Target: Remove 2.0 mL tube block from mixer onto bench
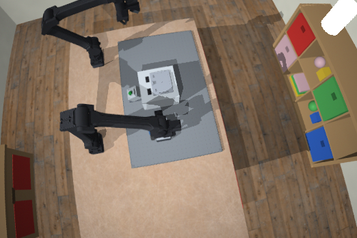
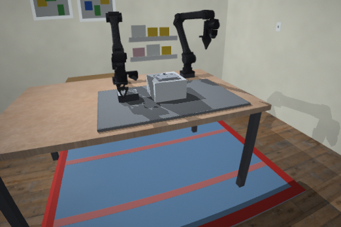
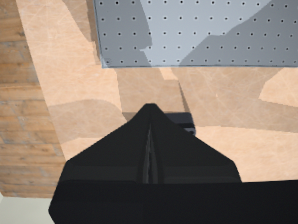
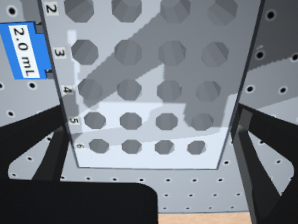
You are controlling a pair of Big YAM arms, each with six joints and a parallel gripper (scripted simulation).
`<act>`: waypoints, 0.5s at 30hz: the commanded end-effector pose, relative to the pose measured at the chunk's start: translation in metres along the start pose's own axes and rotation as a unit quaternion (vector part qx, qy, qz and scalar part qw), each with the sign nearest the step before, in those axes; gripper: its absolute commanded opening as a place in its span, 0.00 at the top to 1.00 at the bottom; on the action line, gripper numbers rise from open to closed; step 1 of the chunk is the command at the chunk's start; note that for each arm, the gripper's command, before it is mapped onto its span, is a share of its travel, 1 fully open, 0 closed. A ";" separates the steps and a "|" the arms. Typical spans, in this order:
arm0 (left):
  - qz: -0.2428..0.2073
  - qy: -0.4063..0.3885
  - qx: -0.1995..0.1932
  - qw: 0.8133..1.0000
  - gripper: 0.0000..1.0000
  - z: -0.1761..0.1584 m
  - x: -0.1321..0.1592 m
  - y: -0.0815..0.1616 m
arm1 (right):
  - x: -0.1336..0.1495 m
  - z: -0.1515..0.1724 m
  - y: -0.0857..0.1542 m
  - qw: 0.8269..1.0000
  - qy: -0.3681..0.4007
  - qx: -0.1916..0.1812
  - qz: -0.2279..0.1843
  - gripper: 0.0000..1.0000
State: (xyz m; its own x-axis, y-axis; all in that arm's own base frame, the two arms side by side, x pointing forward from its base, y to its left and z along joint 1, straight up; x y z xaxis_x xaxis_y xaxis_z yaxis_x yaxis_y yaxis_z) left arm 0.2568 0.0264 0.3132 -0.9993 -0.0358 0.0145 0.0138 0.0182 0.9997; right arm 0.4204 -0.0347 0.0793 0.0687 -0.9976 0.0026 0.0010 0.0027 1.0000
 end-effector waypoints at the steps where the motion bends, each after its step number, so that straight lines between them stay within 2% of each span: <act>1: -0.016 -0.005 -0.002 1.000 1.00 0.000 -0.008 0.013 | 0.005 -0.018 0.016 1.000 -0.007 0.029 0.002 0.00; 15: 0.006 -0.005 0.000 1.000 1.00 0.000 -0.001 -0.004 | 0.005 -0.018 0.016 1.000 -0.007 0.029 0.002 0.00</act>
State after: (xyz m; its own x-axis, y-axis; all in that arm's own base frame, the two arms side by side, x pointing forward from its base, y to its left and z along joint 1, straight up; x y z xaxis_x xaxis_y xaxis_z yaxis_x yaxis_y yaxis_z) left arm 0.2568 0.0264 0.3131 -0.9993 -0.0358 0.0146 0.0140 0.0182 0.9997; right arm 0.4203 -0.0347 0.0793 0.0687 -0.9976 0.0026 0.0011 0.0027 1.0000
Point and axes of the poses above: on each arm, the point where the finger pads meet when closed, its own y axis back along the fingers, its own z axis across the jaws, x = y × z, the point moved 6 cm from there along y, back along the fingers, and after that the axes turned 5 degrees about y, right-handed, at the moved point
